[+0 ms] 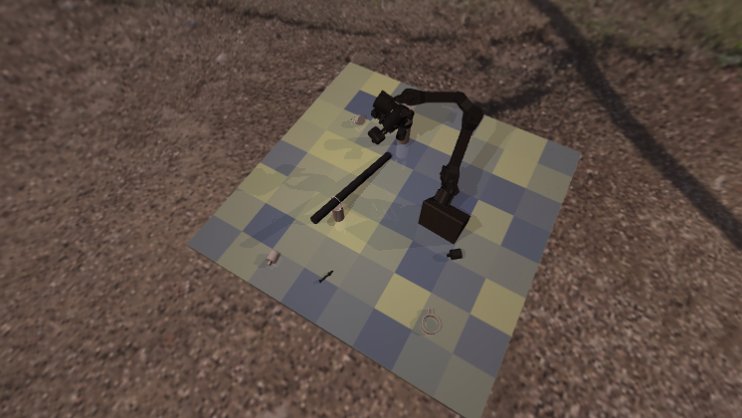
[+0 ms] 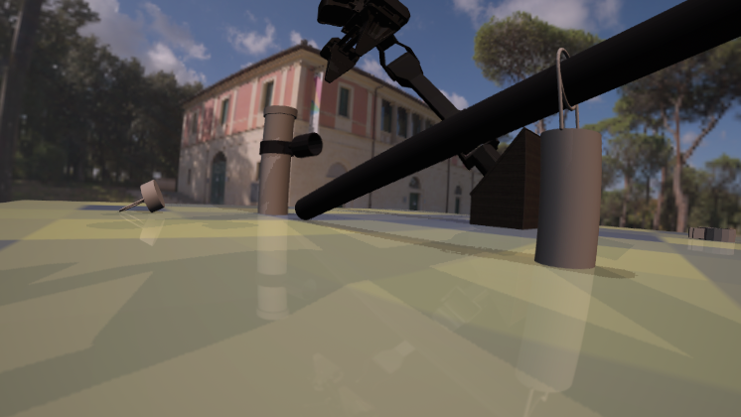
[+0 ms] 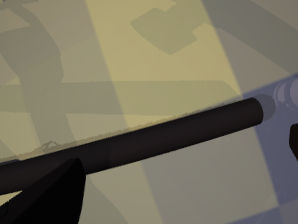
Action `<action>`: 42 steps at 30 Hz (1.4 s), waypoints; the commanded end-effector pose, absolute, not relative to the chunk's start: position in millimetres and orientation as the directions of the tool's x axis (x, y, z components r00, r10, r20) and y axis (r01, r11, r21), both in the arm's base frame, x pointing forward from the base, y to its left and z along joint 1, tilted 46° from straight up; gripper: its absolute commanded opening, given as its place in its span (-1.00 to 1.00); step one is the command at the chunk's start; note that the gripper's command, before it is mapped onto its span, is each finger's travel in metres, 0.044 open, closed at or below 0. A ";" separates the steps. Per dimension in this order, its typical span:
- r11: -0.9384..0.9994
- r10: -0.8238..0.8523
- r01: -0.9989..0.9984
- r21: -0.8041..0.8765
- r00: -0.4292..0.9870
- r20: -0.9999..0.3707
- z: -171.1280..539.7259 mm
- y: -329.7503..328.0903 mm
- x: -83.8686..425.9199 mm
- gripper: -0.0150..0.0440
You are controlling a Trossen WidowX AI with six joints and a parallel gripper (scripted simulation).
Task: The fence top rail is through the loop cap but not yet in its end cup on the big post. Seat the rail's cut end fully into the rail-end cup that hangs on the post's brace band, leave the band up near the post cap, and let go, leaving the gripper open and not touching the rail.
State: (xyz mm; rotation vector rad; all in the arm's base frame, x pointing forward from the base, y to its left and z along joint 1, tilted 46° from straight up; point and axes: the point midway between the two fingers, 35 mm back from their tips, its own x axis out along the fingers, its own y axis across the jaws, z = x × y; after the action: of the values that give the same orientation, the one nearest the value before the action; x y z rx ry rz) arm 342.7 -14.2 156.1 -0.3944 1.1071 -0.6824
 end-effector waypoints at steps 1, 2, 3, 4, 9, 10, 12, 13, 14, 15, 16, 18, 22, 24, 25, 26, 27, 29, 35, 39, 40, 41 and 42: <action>0.663 -0.742 0.237 -0.710 0.334 -0.582 135.1 23.1 348.3 1.00; 0.659 -0.744 0.234 -0.714 0.338 -0.576 134.2 25.1 348.5 1.00; 0.659 -0.744 0.234 -0.714 0.338 -0.576 134.2 25.1 348.5 1.00; 0.659 -0.744 0.234 -0.714 0.338 -0.576 134.2 25.1 348.5 1.00; 0.658 -0.742 0.200 -0.725 0.335 -0.581 136.4 22.3 347.9 1.00; 0.657 -0.739 0.166 -0.735 0.332 -0.586 138.6 19.5 347.4 1.00; 0.649 -0.732 0.065 -0.758 0.323 -0.600 144.8 11.5 345.5 1.00; 0.641 -0.727 0.000 -0.767 0.318 -0.608 148.8 6.3 344.1 1.00; 0.630 -0.722 -0.071 -0.773 0.313 -0.617 153.1 0.9 342.4 1.00; 0.616 -0.716 -0.143 -0.775 0.309 -0.626 157.4 -4.7 340.6 1.00; 0.598 -0.710 -0.214 -0.772 0.305 -0.634 161.7 -10.1 338.6 1.00; 0.553 -0.698 -0.351 -0.756 0.300 -0.650 170.4 -21.0 334.1 1.00; 0.422 -0.674 -0.599 -0.680 0.295 -0.678 187.2 -41.5 323.5 1.00; 0.337 -0.662 -0.704 -0.625 0.295 -0.689 195.4 -51.2 317.5 1.00; 0.290 -0.656 -0.750 -0.594 0.297 -0.694 199.5 -55.9 314.2 1.00; 0.240 -0.650 -0.792 -0.561 0.298 -0.699 203.6 -60.4 310.9 1.00; 0.188 -0.645 -0.829 -0.527 0.300 -0.703 207.6 -64.9 307.4 1.00; 0.078 -0.634 -0.889 -0.452 0.306 -0.710 215.6 -73.5 300.1 1.00; -0.135 -0.612 -0.941 -0.311 0.326 -0.721 232.9 -90.9 281.8 1.00; -0.281 -0.604 -0.938 -0.205 0.339 -0.722 242.0 -99.2 271.4 1.00; -0.321 -0.603 -0.932 -0.171 0.340 -0.722 243.2 -100.2 270.1 1.00; -0.352 -0.602 -0.925 -0.144 0.341 -0.722 243.9 -100.8 269.2 1.00; -0.363 -0.602 -0.922 -0.134 0.342 -0.722 244.1 -101.0 268.9 1.00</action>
State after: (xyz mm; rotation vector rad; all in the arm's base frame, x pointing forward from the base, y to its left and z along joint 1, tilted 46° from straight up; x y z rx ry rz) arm 304.3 -75.0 215.3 -1.6403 1.4156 0.3291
